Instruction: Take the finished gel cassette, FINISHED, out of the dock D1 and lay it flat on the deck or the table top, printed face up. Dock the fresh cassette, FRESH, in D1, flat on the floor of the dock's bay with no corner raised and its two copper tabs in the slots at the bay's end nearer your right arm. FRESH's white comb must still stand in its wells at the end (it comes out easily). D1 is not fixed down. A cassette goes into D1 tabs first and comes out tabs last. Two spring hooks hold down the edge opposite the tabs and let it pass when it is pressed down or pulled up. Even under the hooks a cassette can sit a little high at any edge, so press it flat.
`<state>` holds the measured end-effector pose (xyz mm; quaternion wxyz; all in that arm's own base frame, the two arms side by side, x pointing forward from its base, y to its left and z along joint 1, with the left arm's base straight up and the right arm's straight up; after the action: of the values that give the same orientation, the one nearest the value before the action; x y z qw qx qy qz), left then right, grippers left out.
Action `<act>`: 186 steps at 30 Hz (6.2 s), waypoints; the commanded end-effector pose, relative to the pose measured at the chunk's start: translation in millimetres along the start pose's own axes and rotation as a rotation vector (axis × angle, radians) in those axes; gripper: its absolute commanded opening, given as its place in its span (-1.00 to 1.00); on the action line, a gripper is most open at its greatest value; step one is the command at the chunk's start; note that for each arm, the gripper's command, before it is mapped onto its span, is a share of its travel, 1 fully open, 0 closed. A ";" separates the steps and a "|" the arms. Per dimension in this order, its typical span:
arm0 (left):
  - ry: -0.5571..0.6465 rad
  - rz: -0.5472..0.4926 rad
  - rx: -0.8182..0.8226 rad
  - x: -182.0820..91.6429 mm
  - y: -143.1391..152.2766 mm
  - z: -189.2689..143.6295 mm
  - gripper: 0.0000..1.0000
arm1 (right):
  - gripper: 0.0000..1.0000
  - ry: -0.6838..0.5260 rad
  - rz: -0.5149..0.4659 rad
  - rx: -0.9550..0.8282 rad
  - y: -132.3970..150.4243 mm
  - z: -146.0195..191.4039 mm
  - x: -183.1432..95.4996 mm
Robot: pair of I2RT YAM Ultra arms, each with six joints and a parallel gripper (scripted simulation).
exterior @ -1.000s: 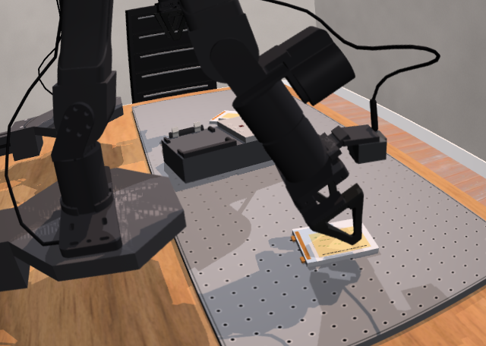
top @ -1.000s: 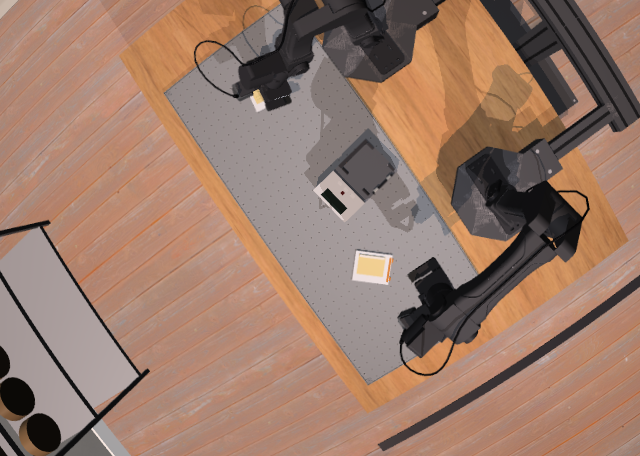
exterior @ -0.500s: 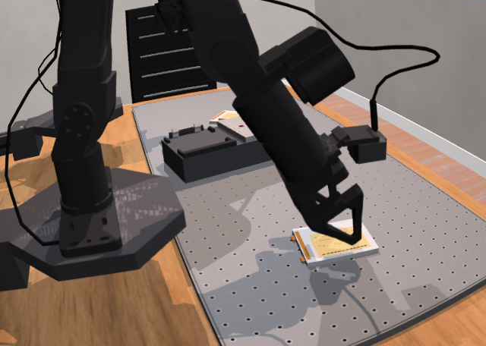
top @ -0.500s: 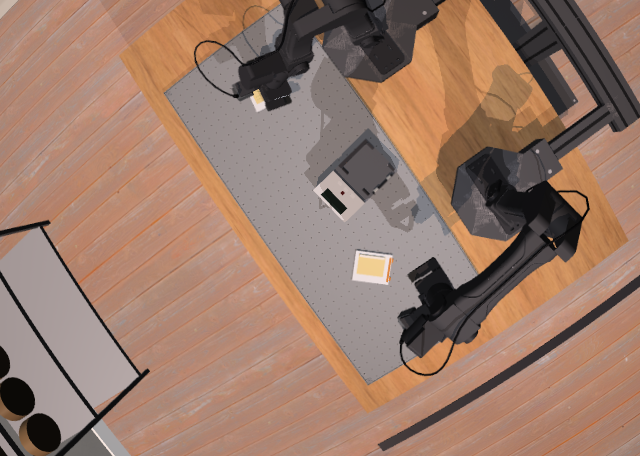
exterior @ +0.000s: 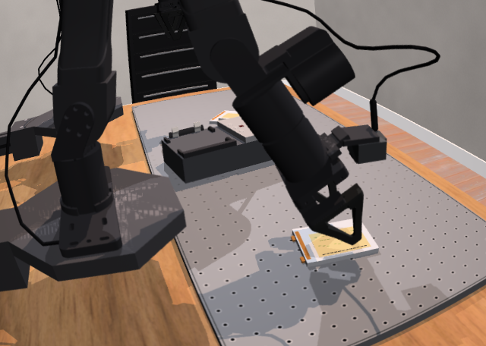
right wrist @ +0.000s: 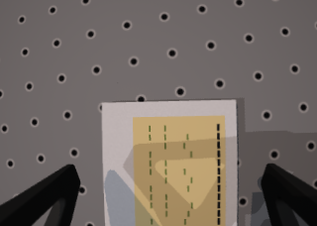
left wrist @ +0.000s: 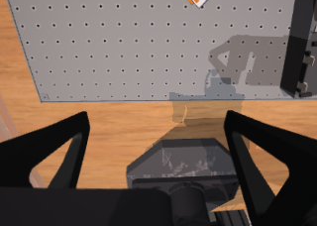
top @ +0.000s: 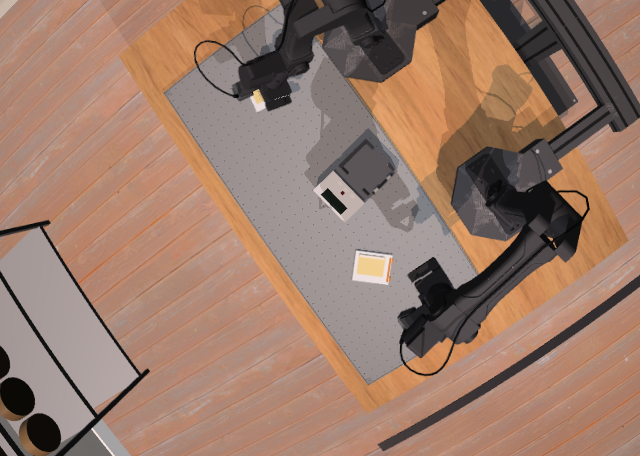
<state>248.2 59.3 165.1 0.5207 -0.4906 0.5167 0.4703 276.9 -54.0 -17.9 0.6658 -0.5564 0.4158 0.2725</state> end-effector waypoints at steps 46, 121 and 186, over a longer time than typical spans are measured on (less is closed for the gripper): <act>0.000 -0.025 -0.001 -7.1 3.1 -0.5 1.00 | 0.96 0.001 0.015 0.000 11.9 -1.1 1.7; 0.000 -0.025 -0.001 -7.1 3.1 -0.5 1.00 | 0.96 -0.002 -0.023 0.000 -8.9 0.3 -0.8; 0.000 -0.025 -0.001 -7.1 3.1 -0.5 1.00 | 0.96 -0.002 -0.025 0.000 -2.4 -0.2 -4.8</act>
<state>248.2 59.3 165.1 0.5207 -0.4906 0.5167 0.4703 276.0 -53.8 -18.5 0.6658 -0.5565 0.4157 0.2724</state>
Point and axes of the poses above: on each arm, the point where the finger pads meet when closed, its own x axis out along the fingers, its own z axis across the jaws, y = z × x, the point moved 4 cm from there along -x, back along the fingers, and after that the axes turned 4 degrees about x, right-handed, at the moved point
